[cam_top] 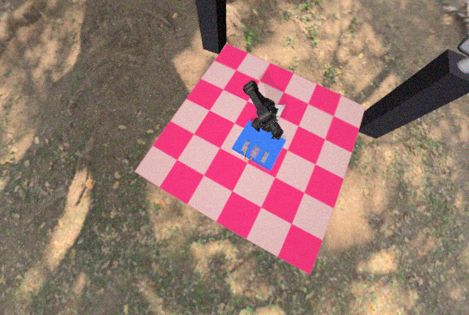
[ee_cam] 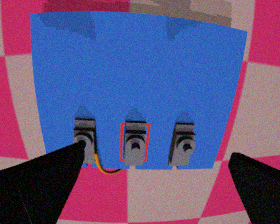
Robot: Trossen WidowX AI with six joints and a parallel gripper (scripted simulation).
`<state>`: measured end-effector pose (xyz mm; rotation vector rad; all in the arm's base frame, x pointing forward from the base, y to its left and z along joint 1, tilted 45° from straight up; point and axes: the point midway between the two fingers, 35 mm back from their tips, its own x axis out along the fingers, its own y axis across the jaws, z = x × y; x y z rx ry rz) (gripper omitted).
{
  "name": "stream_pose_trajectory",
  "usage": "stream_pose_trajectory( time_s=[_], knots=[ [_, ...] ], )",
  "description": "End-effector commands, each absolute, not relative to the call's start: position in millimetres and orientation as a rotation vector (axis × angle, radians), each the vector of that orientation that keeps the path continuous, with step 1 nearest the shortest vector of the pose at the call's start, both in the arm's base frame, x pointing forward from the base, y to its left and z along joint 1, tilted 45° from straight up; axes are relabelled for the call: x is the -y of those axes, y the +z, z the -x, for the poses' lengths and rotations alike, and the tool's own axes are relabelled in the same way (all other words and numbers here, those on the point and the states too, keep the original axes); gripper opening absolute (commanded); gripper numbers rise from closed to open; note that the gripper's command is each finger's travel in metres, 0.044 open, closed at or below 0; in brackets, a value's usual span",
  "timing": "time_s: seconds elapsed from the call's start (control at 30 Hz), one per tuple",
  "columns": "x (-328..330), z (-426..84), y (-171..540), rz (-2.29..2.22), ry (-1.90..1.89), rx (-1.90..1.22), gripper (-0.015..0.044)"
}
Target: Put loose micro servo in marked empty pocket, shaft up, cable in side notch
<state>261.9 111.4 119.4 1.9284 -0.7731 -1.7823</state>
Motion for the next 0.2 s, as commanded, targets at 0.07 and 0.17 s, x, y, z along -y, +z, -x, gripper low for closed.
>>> stream_pose_trajectory(
  time_s=[0.07, 0.17],
  knots=[
    [-111.5, -261.1, 120.0, -1.922, -1.787, 0.765, 0.044],
    [-111.5, -261.1, 120.0, -1.922, -1.787, 0.765, 0.044]
  ],
)
